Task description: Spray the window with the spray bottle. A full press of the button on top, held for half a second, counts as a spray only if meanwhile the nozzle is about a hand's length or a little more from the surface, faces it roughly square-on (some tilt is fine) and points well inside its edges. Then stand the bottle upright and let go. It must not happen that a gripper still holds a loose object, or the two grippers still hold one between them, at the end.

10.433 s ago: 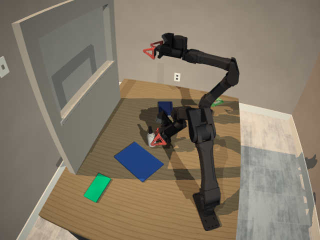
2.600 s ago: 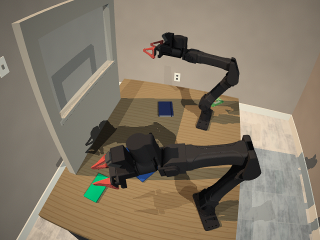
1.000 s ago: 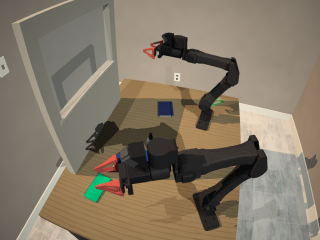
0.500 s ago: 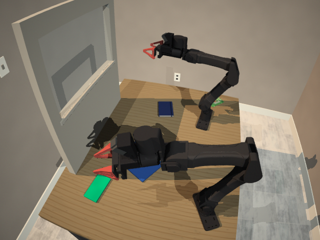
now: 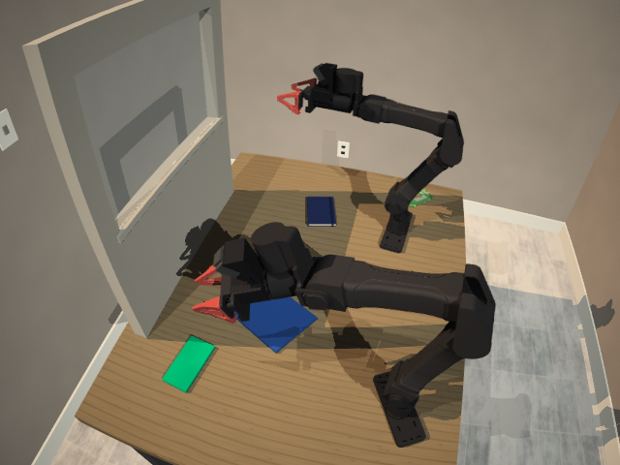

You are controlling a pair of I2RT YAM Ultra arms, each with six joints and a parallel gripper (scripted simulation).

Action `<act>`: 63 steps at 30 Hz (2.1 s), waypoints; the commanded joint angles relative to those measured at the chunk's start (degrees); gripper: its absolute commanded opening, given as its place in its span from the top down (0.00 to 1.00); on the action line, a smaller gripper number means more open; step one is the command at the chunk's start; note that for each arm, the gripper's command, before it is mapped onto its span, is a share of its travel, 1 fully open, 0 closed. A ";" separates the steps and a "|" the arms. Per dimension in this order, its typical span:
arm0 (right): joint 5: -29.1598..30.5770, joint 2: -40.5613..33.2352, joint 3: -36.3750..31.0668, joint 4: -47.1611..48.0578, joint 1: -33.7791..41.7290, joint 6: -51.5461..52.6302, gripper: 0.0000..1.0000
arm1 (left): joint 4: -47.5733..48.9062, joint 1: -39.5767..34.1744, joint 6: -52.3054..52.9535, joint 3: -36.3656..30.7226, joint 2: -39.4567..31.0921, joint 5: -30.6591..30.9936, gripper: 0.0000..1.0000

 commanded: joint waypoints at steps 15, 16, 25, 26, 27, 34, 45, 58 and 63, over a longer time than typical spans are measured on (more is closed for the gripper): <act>-0.05 1.02 -0.51 0.06 0.05 -0.21 0.00 | -4.31 -16.42 -8.81 2.96 5.87 -10.68 0.41; -0.05 1.02 -0.51 0.06 0.05 -0.21 0.00 | -4.44 -17.62 -9.30 3.65 6.78 -11.25 0.41; -0.05 1.02 -0.51 0.06 0.05 -0.21 0.00 | -6.24 -27.52 -13.67 3.63 10.60 -16.71 0.41; -0.05 1.02 -0.51 0.06 0.05 -0.21 0.00 | -6.49 -28.63 -14.24 3.73 10.99 -17.40 0.41; -0.05 1.02 -0.51 0.06 0.05 -0.21 0.00 | -6.70 -29.73 -14.76 3.79 11.42 -18.01 0.41; -0.05 1.02 -0.51 0.06 0.05 -0.21 0.00 | -7.83 -35.26 -17.36 4.43 13.53 -21.10 0.41; -0.05 1.02 -0.51 0.06 0.05 -0.21 0.00 | -10.24 -47.67 -23.08 4.49 18.34 -28.17 0.41; -0.05 1.02 -0.51 0.06 0.05 -0.21 0.00 | -12.86 -57.53 -28.25 -0.13 24.70 -34.92 0.41; -0.05 1.02 -0.51 0.06 0.05 -0.21 0.00 | 1.03 -58.84 -27.70 -2.44 28.45 -32.93 0.41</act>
